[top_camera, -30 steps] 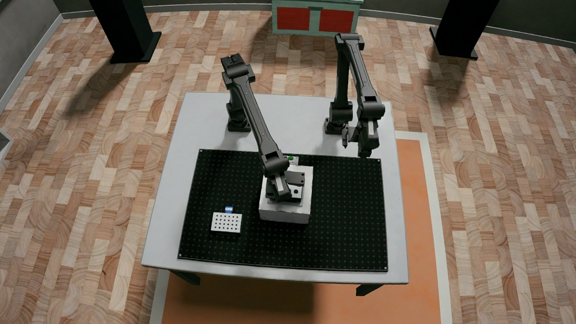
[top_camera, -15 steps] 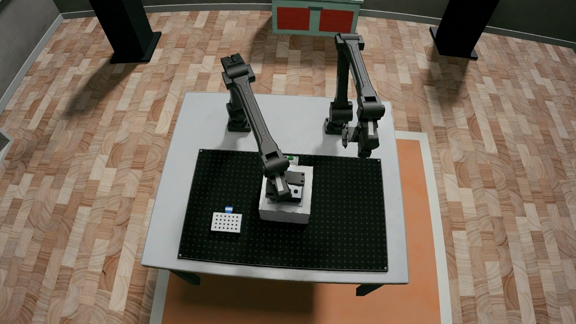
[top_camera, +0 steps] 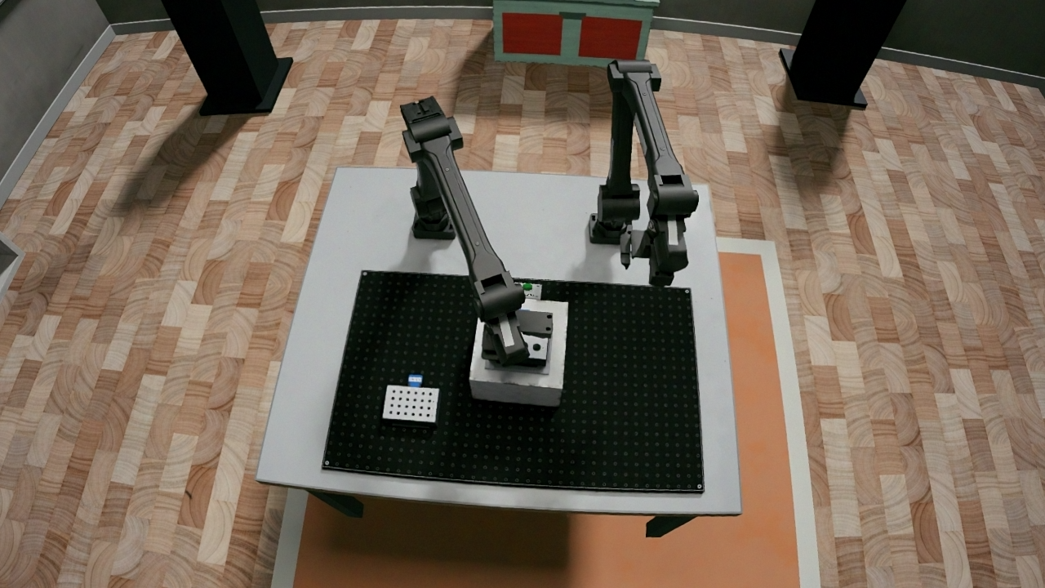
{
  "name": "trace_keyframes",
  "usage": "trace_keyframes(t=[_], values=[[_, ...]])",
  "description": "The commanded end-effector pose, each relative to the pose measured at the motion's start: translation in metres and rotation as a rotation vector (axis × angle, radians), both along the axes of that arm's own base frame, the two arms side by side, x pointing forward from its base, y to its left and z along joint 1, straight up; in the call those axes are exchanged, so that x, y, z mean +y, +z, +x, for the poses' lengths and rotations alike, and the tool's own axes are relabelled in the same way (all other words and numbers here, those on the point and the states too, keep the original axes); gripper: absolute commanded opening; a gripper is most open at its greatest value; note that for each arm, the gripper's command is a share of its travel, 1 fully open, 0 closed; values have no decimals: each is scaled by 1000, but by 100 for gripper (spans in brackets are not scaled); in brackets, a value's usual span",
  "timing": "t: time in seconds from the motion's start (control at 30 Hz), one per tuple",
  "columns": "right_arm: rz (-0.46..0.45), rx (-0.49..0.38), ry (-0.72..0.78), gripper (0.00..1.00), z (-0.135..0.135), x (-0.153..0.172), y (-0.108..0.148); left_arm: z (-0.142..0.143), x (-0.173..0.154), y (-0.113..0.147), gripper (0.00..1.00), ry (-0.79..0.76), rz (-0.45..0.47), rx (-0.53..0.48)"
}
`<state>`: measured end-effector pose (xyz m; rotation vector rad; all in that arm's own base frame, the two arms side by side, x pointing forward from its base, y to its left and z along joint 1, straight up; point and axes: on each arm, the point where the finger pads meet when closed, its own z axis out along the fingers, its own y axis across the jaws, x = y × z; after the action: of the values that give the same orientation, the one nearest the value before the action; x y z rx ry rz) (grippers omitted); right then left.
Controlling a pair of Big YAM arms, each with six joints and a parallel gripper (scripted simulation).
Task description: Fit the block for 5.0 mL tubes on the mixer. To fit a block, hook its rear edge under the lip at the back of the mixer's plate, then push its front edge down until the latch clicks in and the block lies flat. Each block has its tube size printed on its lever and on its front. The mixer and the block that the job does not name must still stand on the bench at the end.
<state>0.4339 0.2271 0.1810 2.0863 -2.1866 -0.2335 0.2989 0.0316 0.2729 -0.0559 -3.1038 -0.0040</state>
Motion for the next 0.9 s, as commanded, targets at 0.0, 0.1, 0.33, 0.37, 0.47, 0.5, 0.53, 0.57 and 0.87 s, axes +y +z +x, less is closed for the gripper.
trace_keyframes(t=[0.0,0.1,0.33,0.37,0.47,0.5,0.53,0.57,0.87], values=[[68,-120,-1,0,16,9,63,10,0,21,100,-2,4,-59],[69,-123,-1,0,17,10,64,10,0,22,100,-2,4,-62],[72,-128,0,0,18,11,66,12,0,25,100,-2,5,-69],[72,-128,0,0,18,11,66,12,0,25,100,-2,5,-69],[71,-127,1,0,18,11,66,11,0,23,100,-2,4,-64],[71,-127,1,0,18,11,66,10,0,21,100,-2,4,-60],[71,-127,1,0,18,11,66,10,0,21,100,-2,4,-60],[71,-127,1,0,18,11,66,10,0,21,100,-2,4,-60],[71,-127,3,0,18,12,65,3,-1,7,100,-2,0,-25]])
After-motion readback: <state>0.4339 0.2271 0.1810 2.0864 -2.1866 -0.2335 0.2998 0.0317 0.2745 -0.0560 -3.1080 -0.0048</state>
